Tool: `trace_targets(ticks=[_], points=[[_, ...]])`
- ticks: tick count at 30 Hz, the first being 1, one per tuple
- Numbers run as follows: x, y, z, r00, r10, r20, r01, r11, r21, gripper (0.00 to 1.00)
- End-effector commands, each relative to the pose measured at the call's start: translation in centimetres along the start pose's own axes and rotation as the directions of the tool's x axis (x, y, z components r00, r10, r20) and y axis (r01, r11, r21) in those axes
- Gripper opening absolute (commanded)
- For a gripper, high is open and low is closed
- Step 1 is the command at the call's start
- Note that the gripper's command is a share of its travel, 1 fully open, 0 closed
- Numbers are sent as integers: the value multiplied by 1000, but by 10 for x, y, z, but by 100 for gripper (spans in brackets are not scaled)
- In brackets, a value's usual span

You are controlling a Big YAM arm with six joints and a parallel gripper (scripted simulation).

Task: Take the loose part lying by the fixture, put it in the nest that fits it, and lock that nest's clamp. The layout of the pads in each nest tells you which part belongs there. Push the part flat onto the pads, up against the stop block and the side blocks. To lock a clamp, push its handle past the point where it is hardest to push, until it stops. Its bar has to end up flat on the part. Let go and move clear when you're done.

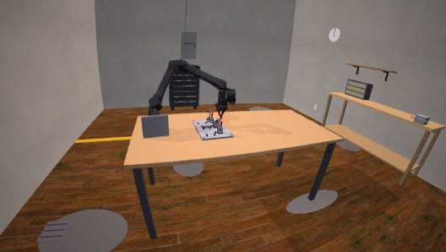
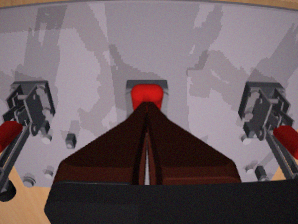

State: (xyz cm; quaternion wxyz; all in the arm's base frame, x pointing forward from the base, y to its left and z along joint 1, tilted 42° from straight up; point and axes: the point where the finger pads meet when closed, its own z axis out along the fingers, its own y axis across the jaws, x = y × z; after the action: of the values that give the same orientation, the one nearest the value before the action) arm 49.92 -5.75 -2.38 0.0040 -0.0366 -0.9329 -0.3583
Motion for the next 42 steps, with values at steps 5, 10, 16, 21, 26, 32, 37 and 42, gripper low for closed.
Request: trace_targets(ticks=[5,10,16,21,26,32,37,42], points=[[-1,3,3,1000,-4,5,4,1000,-1,0],[-1,3,3,1000,-4,5,4,1000,-1,0],[-1,3,3,1000,-4,5,4,1000,-1,0],[-1,3,3,1000,-4,5,4,1000,-1,0],[-1,4,7,1000,-3,-1,3,1000,-2,0],[0,1,9,1000,1,-3,-1,1000,-3,0],[0,1,9,1000,1,-2,-1,1000,-3,0],[0,1,9,1000,1,-2,-1,1000,-3,0]])
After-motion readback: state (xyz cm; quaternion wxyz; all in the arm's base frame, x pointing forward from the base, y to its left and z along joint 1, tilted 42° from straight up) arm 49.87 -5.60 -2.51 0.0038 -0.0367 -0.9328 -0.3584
